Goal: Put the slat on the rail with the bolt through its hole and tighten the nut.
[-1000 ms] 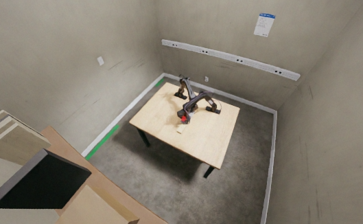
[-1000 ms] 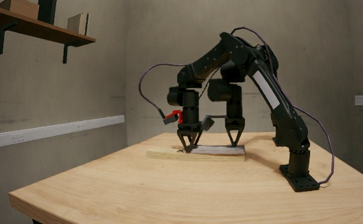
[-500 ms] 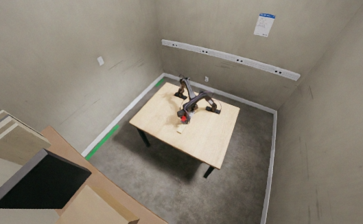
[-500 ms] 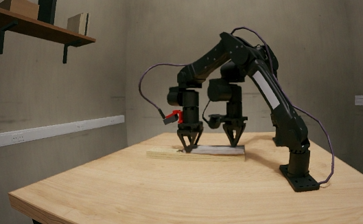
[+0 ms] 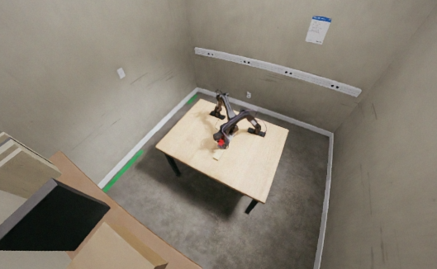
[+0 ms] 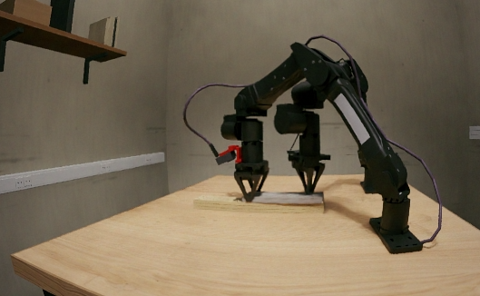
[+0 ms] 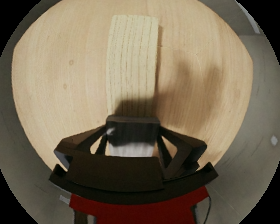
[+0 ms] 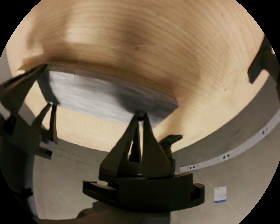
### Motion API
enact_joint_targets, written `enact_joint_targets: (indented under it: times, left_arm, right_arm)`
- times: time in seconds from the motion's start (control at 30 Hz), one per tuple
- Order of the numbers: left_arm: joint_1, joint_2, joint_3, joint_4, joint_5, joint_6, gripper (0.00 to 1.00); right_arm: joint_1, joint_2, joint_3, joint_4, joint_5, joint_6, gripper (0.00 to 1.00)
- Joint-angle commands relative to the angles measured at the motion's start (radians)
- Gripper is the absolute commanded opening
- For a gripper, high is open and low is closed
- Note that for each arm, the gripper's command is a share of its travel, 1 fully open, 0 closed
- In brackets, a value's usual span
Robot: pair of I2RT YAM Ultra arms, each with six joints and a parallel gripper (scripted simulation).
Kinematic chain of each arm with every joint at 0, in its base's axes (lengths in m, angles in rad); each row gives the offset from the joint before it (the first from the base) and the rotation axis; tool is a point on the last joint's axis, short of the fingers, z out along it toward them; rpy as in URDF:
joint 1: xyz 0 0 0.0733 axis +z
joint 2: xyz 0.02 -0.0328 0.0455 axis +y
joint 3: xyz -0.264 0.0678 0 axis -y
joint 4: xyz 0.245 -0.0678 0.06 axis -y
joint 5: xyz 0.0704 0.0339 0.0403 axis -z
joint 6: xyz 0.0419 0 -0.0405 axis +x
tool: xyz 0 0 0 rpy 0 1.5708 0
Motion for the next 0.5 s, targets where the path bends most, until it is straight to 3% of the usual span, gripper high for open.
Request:
enact_joint_targets:
  times: [0.0,0.47]
  left_arm:
    - [0.000,-0.008,0.005,0.001,0.000,0.000,0.72]
    - [0.000,-0.008,0.005,0.001,0.000,0.000,0.72]
  right_arm:
    - [-0.005,-0.012,-0.004,-0.001,0.003,0.106,0.11]
    - [-0.004,-0.012,-0.005,-0.001,0.005,0.111,0.11]
